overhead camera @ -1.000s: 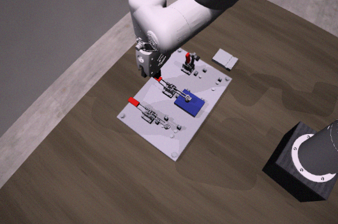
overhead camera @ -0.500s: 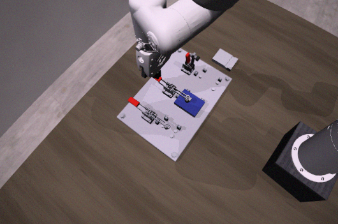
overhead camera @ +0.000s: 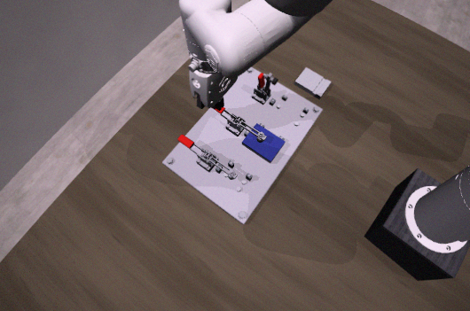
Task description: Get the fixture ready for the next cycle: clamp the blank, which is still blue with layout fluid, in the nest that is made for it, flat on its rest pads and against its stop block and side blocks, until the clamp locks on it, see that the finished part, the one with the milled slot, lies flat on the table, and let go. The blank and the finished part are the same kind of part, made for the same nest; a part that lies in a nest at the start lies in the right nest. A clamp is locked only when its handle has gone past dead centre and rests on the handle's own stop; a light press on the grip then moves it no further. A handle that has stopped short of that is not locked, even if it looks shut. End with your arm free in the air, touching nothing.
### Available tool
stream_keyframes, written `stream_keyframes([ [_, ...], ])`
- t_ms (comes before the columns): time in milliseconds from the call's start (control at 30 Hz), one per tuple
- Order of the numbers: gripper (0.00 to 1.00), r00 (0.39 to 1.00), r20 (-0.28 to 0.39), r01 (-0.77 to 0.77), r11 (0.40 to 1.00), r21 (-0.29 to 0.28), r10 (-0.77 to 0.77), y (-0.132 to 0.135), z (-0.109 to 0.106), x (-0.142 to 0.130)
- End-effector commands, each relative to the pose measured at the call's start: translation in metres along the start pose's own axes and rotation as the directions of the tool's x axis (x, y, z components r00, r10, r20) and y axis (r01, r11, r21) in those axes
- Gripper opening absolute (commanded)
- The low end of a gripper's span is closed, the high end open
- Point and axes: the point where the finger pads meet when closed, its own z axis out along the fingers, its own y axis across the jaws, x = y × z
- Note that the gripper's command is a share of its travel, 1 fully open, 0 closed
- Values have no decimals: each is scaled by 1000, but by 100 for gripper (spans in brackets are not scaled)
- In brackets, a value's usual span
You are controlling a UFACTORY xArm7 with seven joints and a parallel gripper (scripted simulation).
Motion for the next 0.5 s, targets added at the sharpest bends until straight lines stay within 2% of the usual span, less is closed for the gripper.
stream_keyframes([
  [0, 0, 1000, -3, 0, 1000, 1, 0, 0, -1, 1],
  [467, 0, 1000, -3, 0, 1000, 1, 0, 0, 1, 1],
])
